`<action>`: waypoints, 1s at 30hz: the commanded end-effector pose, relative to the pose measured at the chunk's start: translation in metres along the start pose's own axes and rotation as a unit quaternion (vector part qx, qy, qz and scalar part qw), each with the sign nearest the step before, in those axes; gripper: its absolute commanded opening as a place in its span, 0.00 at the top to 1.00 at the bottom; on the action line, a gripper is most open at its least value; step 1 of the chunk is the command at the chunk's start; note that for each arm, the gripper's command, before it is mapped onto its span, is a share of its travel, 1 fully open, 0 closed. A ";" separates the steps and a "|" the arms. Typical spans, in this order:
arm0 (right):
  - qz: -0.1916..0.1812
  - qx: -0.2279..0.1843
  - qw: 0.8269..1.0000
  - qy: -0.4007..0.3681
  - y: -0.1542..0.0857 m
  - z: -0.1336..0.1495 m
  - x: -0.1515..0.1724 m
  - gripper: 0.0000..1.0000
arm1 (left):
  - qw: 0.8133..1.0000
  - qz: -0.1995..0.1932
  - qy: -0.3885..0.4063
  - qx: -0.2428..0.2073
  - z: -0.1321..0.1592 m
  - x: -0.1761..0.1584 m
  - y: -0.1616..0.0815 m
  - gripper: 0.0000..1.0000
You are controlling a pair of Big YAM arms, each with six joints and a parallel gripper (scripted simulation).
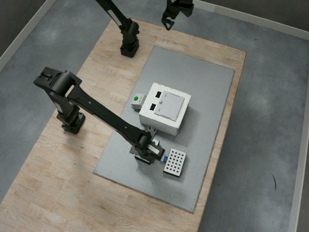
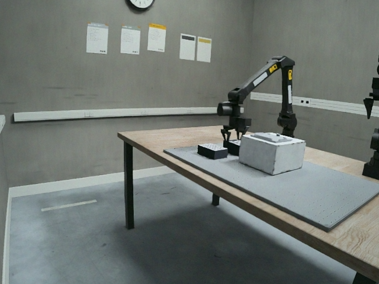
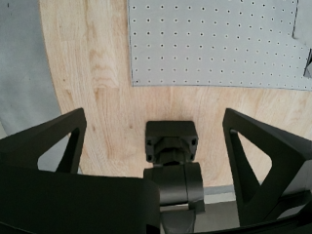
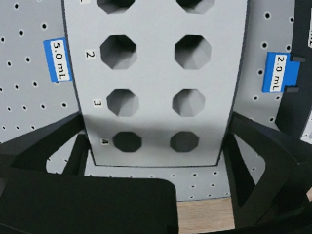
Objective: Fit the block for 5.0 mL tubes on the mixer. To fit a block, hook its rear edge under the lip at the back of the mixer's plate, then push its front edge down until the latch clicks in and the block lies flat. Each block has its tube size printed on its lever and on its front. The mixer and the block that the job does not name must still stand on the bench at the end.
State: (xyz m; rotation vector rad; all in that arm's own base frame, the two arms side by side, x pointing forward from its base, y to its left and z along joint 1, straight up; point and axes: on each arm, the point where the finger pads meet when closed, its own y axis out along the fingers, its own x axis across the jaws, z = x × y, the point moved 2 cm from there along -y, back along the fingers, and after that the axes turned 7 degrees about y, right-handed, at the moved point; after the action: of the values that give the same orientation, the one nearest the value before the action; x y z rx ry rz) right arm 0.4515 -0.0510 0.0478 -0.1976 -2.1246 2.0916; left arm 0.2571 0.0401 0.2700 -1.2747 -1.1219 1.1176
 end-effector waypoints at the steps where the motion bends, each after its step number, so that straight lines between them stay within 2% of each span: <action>1: 0.065 -0.010 0.998 -0.001 -0.053 -0.001 -0.047 1.00 | 1.000 -0.003 -0.005 -0.017 -0.006 0.003 -0.011 0.00; 7: 0.077 -0.008 0.997 -0.001 -0.064 -0.001 -0.046 1.00 | 1.000 -0.003 -0.005 -0.017 -0.006 0.003 -0.011 0.00; 17: 0.080 -0.009 0.997 -0.002 -0.069 -0.001 -0.046 1.00 | 1.000 -0.003 -0.005 -0.018 -0.006 0.002 -0.011 0.00; 23: 0.095 -0.013 0.995 -0.002 -0.073 -0.003 -0.051 1.00 | 1.000 -0.003 -0.005 -0.018 -0.006 0.002 -0.011 0.00; 30: 0.083 -0.012 0.996 -0.002 -0.070 -0.003 -0.048 1.00 | 1.000 -0.003 -0.005 -0.019 -0.006 0.002 -0.010 0.00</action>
State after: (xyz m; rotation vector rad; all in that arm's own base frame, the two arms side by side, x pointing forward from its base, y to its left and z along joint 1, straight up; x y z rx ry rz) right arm 0.4521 -0.0510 0.0529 -0.2072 -2.1285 2.0959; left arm 0.2571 0.0401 0.2700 -1.2747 -1.1220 1.1176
